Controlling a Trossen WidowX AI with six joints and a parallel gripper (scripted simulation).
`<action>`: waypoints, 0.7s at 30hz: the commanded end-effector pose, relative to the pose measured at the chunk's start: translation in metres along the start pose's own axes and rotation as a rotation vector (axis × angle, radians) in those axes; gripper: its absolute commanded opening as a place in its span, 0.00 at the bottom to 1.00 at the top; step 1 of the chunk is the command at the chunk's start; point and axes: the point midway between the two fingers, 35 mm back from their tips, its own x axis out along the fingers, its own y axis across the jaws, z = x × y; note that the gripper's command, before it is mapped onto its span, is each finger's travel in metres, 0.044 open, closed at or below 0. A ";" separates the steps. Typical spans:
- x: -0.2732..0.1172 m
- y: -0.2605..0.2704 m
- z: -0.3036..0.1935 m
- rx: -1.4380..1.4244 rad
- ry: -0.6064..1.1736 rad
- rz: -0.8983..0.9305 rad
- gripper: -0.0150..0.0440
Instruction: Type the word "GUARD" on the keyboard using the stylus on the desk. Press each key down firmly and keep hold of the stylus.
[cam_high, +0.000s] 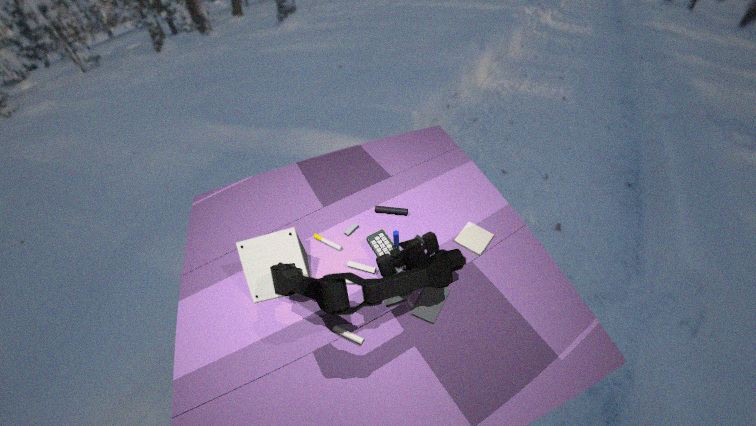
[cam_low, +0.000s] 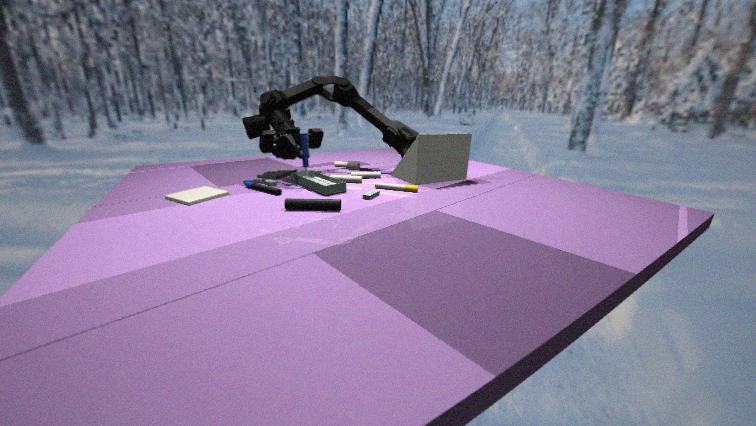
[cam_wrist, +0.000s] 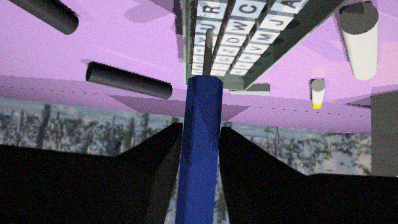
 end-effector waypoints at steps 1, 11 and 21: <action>-0.001 0.000 0.000 -0.006 -0.003 -0.001 0.39; -0.001 0.000 0.001 -0.006 -0.003 -0.001 0.39; 0.001 0.000 0.006 -0.006 -0.004 -0.001 0.39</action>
